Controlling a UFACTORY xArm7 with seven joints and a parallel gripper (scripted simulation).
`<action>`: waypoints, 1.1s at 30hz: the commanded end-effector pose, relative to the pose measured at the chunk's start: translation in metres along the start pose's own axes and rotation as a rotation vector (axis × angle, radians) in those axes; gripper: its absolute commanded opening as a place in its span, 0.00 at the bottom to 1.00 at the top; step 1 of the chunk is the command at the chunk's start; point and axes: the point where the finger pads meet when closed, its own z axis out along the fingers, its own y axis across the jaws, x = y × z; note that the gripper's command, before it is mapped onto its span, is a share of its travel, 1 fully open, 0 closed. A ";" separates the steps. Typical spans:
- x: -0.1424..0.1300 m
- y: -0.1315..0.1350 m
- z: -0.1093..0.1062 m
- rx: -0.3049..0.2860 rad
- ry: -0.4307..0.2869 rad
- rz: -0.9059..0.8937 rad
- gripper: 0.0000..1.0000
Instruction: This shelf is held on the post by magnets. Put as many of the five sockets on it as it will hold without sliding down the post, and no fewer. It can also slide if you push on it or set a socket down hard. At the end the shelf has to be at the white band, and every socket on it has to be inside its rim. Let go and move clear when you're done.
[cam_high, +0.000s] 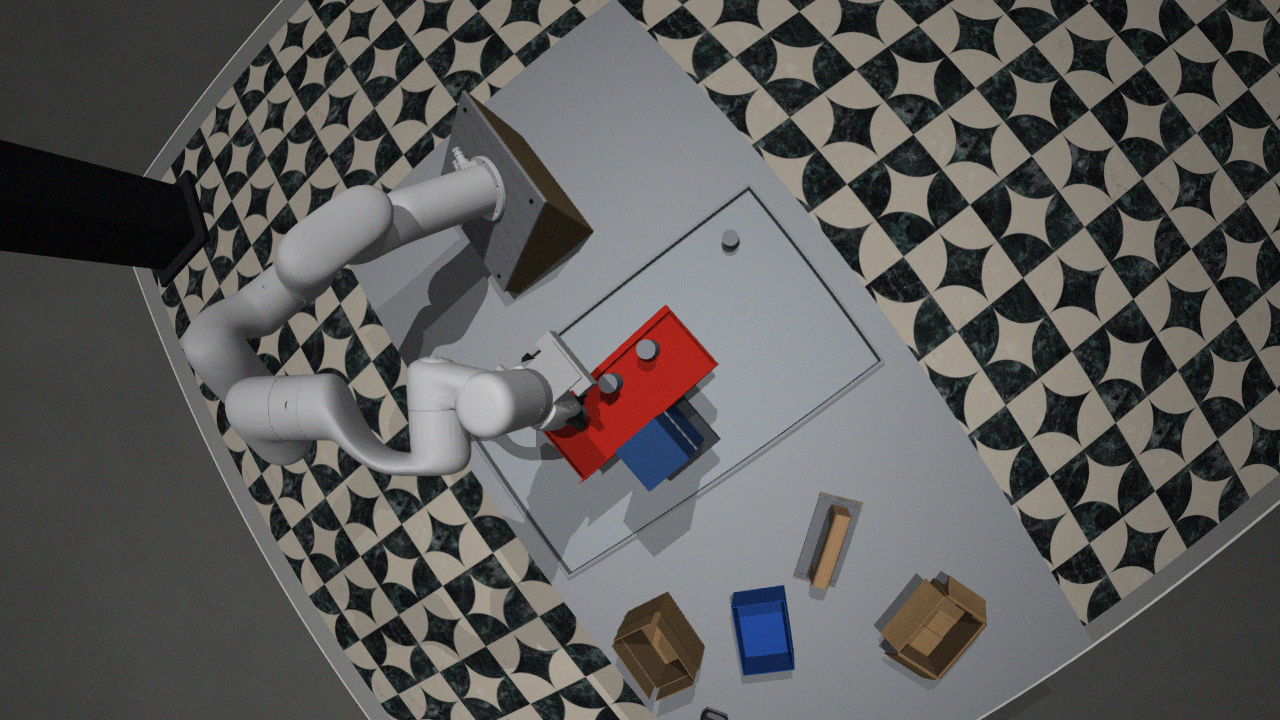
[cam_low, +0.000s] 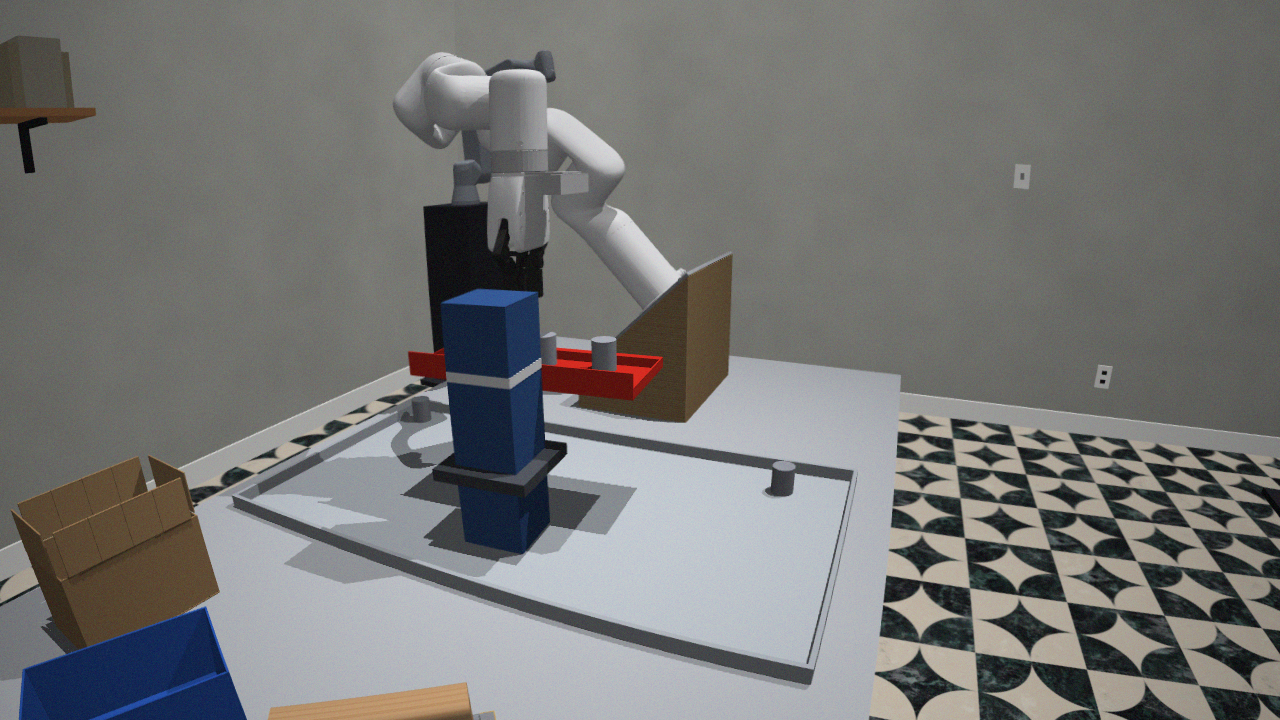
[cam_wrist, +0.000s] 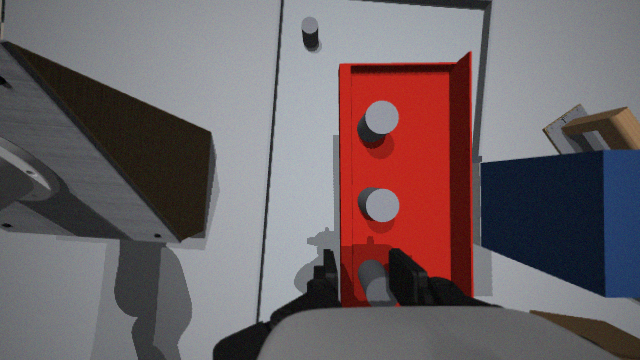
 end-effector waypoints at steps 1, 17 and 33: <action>0.001 0.001 -0.002 -0.005 0.001 0.000 0.47; 0.040 -0.098 -0.038 -0.006 0.004 -0.003 1.00; 0.033 -0.118 -0.108 -0.241 -0.100 -0.200 1.00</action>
